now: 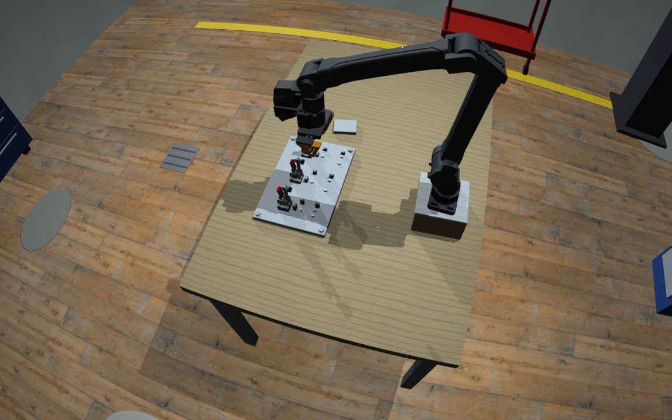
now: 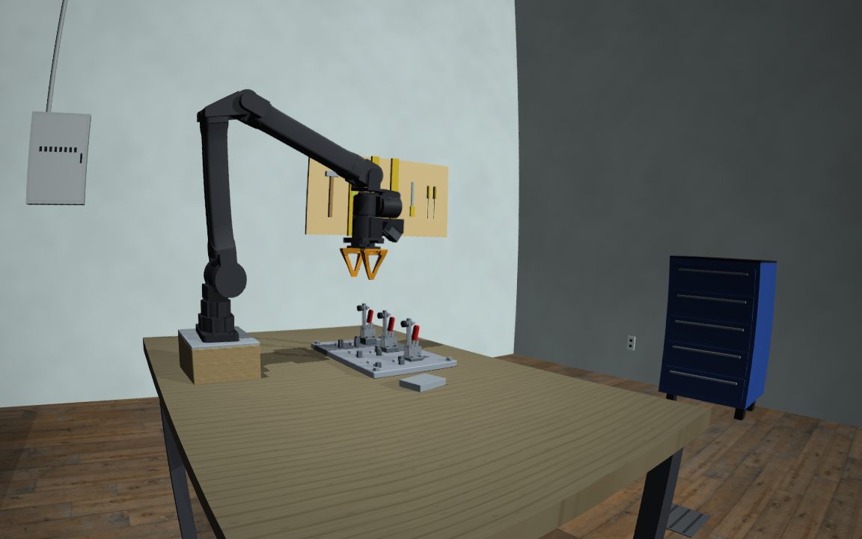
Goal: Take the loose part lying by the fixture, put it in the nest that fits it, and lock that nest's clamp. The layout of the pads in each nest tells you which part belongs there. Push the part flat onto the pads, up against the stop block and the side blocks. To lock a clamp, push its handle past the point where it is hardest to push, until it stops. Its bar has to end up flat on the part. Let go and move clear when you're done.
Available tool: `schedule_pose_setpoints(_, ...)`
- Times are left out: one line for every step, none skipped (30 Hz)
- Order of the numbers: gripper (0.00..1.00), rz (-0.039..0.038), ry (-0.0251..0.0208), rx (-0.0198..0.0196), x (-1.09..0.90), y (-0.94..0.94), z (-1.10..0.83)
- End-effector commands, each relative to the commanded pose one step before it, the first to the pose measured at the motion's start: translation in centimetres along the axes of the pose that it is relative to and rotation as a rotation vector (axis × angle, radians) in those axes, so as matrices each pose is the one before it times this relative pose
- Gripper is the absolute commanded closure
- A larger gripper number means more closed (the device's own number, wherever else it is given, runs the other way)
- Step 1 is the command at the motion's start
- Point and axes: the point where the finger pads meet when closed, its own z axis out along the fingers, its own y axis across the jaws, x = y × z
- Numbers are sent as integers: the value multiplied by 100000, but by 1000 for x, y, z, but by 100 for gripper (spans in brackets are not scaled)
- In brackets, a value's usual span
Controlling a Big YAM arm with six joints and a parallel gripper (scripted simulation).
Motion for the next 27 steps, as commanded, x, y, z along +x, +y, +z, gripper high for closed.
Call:
schedule_pose_setpoints(8,-371,-3696,-181,-1080,-462,-1541)
schedule_pose_setpoints(8,0,0,0,0,0,0)
schedule_pose_setpoints(8,0,0,0,0,0,1)
schedule_pose_setpoints(8,0,1,1,3,0,4)
schedule_pose_setpoints(8,-1,3,2,7,0,11)
schedule_pose_setpoints(8,-1,5,4,13,1,19)
schedule_pose_setpoints(8,-2,8,5,19,1,28)
schedule_pose_setpoints(8,-3,11,7,26,1,38)
schedule_pose_setpoints(8,-4,14,9,32,2,48)
schedule_pose_setpoints(8,0,0,0,0,0,0)
schedule_pose_setpoints(8,0,0,0,0,0,0)
schedule_pose_setpoints(8,-4,16,10,38,2,56)
schedule_pose_setpoints(8,-5,18,12,44,2,64)
schedule_pose_setpoints(8,-6,20,13,48,2,70)
schedule_pose_setpoints(8,-6,21,14,51,2,74)
schedule_pose_setpoints(8,-6,21,14,52,2,76)
schedule_pose_setpoints(8,-6,21,14,52,2,76)
schedule_pose_setpoints(8,-6,21,14,51,2,74)
schedule_pose_setpoints(8,-6,20,13,48,2,69)
schedule_pose_setpoints(8,-9,86,16,61,1,63)
schedule_pose_setpoints(8,-5,32,11,7,-1,-32)
schedule_pose_setpoints(8,0,-57,5,-33,-1,-71)
schedule_pose_setpoints(8,10,-224,-7,-68,2,-53)
schedule_pose_setpoints(8,3,-87,0,-17,1,-5)
schedule_pose_setpoints(8,-2,5,4,13,1,19)
schedule_pose_setpoints(8,-1,3,2,8,0,11)
schedule_pose_setpoints(8,0,0,0,0,0,0)
